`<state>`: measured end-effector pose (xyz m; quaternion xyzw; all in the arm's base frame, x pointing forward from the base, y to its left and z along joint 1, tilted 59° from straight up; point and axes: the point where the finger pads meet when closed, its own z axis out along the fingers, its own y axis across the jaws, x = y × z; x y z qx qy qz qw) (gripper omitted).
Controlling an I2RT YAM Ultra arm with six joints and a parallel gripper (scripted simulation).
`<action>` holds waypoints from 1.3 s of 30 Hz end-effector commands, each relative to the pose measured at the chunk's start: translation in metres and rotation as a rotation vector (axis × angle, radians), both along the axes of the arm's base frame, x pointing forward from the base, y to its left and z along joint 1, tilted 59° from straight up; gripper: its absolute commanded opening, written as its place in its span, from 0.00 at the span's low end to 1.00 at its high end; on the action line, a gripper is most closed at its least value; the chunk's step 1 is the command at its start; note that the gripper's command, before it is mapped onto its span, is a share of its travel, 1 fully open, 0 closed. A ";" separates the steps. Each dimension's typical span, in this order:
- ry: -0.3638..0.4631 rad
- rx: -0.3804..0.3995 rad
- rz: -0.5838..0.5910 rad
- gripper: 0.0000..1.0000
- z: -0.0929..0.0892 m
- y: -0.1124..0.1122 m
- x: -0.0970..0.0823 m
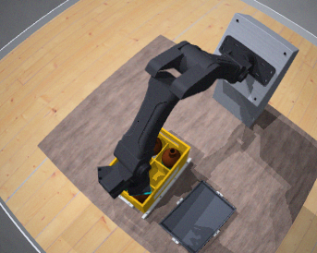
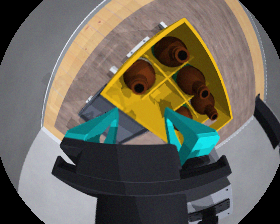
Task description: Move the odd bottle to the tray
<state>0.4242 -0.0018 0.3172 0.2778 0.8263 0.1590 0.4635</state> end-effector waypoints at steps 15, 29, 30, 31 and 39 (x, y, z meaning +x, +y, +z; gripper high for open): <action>-0.081 0.001 -0.019 0.61 0.031 -0.006 -0.003; -0.081 0.001 -0.020 0.61 0.031 -0.006 -0.003; -0.081 0.001 -0.020 0.61 0.031 -0.006 -0.003; -0.080 0.001 -0.020 0.61 0.031 -0.006 -0.003; -0.042 0.003 -0.020 0.61 0.015 -0.006 0.007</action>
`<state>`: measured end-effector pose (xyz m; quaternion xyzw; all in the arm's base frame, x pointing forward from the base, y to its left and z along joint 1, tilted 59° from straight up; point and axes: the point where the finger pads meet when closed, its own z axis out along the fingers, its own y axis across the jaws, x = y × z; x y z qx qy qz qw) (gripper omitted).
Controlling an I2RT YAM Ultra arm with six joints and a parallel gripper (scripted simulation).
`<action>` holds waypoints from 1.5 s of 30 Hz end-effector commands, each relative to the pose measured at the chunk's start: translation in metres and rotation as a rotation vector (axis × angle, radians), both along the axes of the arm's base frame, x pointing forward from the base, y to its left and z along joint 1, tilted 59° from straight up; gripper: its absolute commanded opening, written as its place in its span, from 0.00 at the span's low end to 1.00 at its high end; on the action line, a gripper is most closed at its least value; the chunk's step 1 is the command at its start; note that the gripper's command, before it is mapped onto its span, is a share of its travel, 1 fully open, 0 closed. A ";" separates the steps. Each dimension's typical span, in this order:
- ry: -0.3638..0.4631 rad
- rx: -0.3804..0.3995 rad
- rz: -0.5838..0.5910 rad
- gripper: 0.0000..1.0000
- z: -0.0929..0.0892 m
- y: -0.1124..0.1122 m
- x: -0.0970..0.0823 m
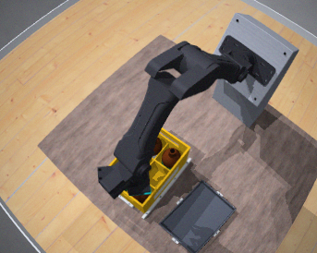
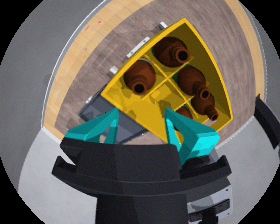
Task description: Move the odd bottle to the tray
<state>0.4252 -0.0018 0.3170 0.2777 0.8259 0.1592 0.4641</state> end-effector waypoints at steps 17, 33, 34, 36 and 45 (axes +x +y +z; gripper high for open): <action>-0.050 0.002 -0.010 0.61 0.010 0.000 0.019; -0.041 0.003 -0.004 0.61 -0.003 0.004 0.037; -0.054 0.003 -0.003 0.61 0.003 0.004 0.035; -0.059 0.002 -0.003 0.61 0.004 0.004 0.036; -0.058 0.003 -0.011 0.61 0.001 0.000 0.039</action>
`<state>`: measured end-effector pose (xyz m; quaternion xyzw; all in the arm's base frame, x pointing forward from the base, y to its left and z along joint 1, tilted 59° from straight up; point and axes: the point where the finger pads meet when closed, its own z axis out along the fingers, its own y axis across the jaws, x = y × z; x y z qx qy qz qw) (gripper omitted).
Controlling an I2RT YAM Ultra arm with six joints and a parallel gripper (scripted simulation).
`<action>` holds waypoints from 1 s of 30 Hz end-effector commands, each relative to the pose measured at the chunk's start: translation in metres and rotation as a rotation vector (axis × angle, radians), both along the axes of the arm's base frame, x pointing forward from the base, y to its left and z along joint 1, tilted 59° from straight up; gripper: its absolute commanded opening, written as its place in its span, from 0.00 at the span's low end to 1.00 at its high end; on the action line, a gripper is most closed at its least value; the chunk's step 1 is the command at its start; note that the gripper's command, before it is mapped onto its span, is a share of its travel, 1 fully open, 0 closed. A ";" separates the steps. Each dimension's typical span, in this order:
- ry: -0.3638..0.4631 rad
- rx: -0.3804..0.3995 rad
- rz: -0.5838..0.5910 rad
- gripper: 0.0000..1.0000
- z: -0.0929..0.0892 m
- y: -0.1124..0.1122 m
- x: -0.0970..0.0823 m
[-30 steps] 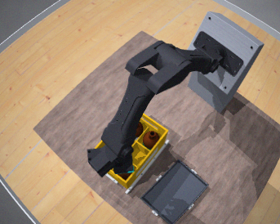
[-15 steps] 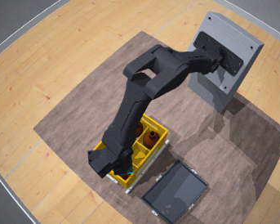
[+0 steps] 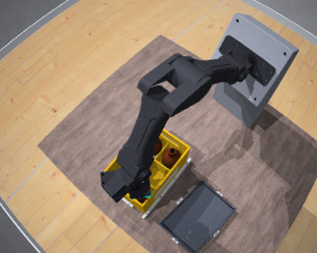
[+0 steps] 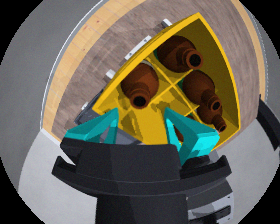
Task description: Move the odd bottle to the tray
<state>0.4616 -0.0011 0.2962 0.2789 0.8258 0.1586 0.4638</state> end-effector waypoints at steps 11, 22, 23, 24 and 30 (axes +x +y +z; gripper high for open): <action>-0.062 0.002 -0.009 0.61 0.023 -0.001 0.003; -0.056 0.002 -0.009 0.61 0.022 -0.001 0.003; -0.056 0.002 -0.009 0.61 0.022 -0.001 0.003; -0.056 0.002 -0.009 0.61 0.022 -0.001 0.003; -0.056 0.002 -0.009 0.61 0.022 -0.001 0.003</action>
